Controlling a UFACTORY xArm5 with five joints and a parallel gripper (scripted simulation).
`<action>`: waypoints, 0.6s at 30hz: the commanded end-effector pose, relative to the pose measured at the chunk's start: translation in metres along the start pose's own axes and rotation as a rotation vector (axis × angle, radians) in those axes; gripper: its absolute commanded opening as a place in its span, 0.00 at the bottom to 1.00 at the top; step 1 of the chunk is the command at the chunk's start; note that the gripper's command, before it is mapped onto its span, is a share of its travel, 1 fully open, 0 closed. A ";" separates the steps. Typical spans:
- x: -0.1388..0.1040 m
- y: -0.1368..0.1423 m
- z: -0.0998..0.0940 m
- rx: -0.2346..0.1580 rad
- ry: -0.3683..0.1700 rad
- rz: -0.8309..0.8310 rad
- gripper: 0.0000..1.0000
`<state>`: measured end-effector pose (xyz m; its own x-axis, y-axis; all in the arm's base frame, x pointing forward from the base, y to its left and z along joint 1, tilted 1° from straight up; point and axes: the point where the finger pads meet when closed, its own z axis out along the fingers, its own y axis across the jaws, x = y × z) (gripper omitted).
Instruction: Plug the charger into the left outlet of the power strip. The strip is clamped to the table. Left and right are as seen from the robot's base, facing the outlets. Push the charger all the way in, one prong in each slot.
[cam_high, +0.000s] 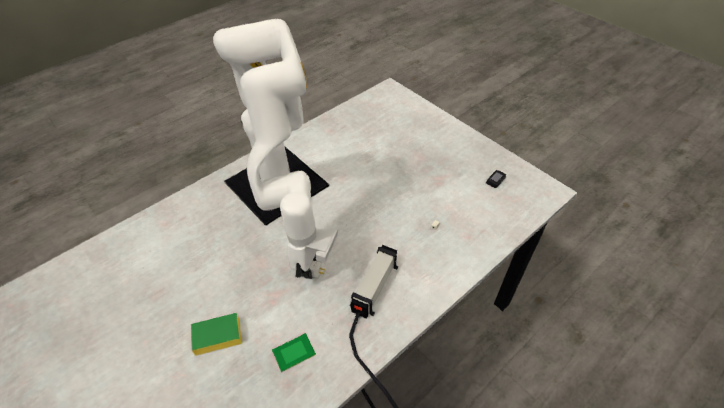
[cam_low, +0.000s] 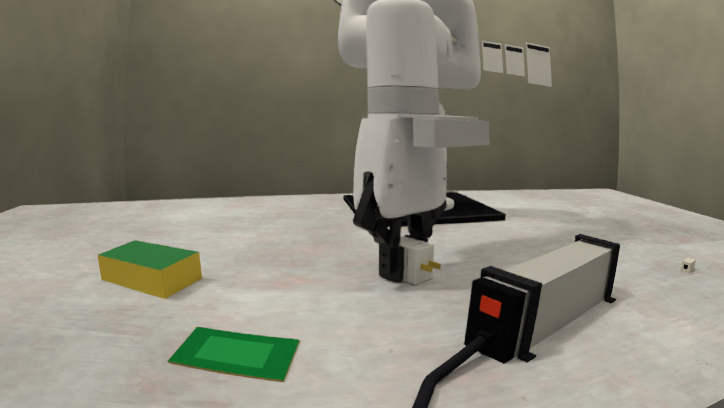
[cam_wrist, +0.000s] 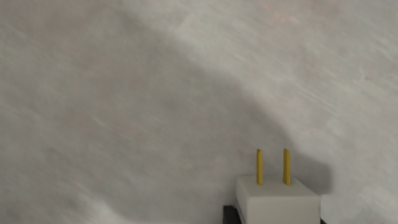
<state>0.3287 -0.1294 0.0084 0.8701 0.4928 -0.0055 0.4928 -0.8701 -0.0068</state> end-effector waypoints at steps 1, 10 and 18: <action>0.001 0.001 -0.001 -0.002 0.002 0.000 0.00; 0.001 0.001 -0.005 -0.002 0.002 0.000 0.00; 0.001 0.001 -0.017 -0.002 0.002 0.000 0.00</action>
<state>0.3288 -0.1294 0.0182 0.8701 0.4928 -0.0056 0.4928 -0.8701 -0.0069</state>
